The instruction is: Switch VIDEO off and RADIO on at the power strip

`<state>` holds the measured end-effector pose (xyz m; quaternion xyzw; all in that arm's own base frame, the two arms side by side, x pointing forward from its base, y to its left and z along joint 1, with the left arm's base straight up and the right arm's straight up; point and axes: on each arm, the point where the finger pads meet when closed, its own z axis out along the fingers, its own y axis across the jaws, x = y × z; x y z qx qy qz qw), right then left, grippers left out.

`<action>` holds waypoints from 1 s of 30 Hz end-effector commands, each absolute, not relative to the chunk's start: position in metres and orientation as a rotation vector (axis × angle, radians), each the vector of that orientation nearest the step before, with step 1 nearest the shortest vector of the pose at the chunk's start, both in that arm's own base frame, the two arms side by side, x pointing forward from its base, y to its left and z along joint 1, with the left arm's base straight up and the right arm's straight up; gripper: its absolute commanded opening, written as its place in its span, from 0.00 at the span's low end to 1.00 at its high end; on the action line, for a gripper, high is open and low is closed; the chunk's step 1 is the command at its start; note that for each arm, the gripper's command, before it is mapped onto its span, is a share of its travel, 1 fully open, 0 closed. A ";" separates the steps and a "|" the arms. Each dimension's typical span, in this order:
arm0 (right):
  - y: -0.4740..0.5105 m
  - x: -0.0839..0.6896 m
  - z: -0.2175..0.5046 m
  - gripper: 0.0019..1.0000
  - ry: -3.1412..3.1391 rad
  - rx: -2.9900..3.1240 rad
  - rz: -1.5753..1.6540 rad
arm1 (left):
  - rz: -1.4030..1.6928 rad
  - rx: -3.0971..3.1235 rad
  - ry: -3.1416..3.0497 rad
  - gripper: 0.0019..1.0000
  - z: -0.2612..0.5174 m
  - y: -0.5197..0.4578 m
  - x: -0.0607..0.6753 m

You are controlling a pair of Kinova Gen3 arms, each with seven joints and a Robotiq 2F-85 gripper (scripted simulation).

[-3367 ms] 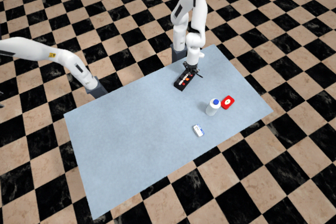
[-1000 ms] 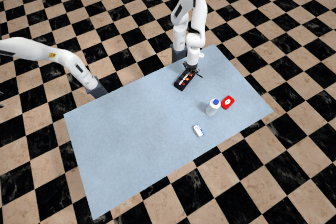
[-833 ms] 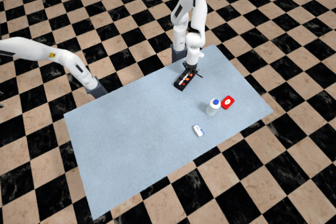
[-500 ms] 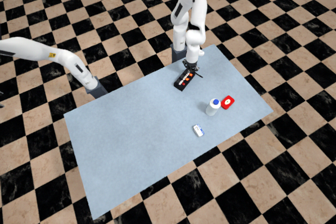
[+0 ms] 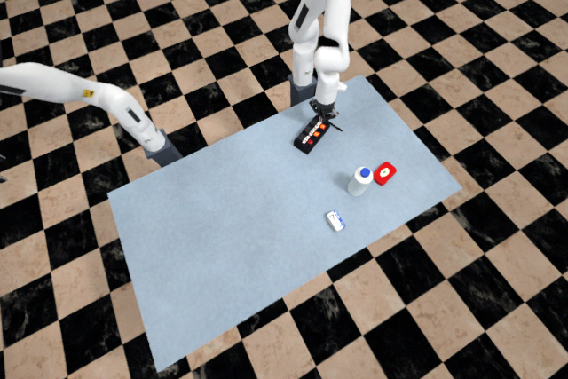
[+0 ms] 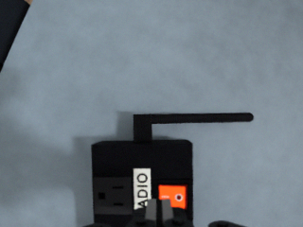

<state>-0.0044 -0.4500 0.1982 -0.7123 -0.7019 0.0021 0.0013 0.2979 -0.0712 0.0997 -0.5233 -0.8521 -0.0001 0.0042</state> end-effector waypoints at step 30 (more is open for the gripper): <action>-0.450 -0.004 0.199 1.00 -2.204 -2.237 0.008 | -0.013 -1.647 -2.675 1.00 0.161 -0.071 0.302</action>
